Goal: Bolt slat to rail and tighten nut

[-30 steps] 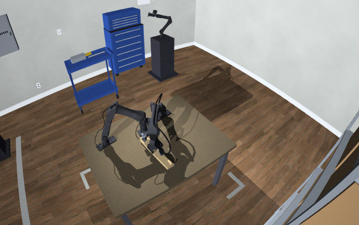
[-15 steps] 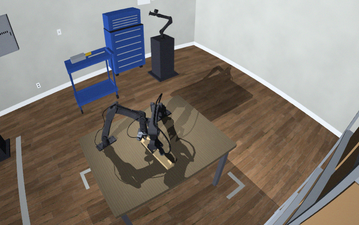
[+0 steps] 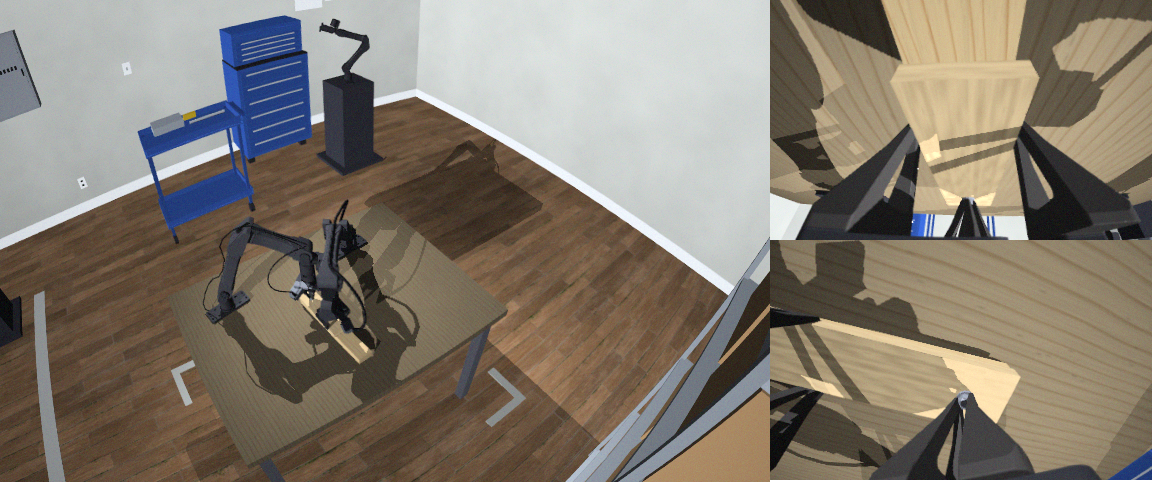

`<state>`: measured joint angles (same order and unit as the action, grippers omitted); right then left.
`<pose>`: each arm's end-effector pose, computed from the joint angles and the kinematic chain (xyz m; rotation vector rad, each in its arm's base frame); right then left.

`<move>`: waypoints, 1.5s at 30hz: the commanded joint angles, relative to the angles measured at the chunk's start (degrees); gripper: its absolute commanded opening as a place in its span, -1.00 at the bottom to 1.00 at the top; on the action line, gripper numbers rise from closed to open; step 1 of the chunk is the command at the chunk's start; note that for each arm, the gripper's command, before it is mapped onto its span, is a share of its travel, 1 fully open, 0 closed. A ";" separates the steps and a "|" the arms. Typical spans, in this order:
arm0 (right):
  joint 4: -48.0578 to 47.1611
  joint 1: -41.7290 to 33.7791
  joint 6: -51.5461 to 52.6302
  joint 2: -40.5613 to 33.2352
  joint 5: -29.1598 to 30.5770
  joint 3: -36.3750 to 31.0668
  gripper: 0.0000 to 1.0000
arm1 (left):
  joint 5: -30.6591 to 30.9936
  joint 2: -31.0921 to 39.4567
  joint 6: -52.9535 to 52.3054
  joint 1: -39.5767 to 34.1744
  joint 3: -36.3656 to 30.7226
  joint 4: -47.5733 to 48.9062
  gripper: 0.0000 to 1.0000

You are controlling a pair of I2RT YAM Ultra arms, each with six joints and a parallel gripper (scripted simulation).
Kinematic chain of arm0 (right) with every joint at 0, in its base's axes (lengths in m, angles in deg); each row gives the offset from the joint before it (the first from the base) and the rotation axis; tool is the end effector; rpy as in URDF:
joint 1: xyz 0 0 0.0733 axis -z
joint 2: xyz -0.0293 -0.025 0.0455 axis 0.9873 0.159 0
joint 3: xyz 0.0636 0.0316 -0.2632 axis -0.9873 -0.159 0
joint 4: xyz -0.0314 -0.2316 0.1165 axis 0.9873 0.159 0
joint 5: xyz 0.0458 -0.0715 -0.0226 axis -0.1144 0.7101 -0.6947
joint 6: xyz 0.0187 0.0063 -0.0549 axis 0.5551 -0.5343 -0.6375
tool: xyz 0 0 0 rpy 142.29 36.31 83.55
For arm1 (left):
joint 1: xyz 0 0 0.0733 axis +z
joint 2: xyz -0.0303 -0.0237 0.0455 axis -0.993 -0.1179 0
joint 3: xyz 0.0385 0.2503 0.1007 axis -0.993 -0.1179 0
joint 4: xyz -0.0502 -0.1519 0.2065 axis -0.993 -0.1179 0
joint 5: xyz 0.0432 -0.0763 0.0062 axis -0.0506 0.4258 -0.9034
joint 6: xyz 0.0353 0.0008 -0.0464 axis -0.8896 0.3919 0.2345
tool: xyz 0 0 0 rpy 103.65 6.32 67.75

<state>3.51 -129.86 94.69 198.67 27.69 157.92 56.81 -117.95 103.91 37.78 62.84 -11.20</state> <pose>0.2414 0.2792 0.1913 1.5664 2.7222 -0.0072 0.3319 -0.3356 0.1741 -0.0916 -3.1192 -0.0326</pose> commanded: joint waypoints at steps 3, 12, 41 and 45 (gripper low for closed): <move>-0.40 0.12 1.14 -0.60 -0.09 -0.09 -0.78 | 0.01 0.53 0.00 -0.01 0.25 0.03 0.45; -0.40 0.12 1.15 -0.61 -0.09 -0.09 -0.78 | 0.01 0.53 0.00 -0.01 0.25 0.03 0.45; -0.04 0.01 0.53 -0.43 0.01 0.28 -0.32 | 0.01 0.53 0.00 -0.01 0.25 0.03 0.45; 0.00 -0.05 -6.27 -0.45 0.13 0.30 -0.32 | 0.01 0.53 0.00 -0.01 0.25 0.03 0.45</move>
<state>3.51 -129.86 93.66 198.63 27.69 157.94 56.81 -117.95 103.91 37.78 62.84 -11.20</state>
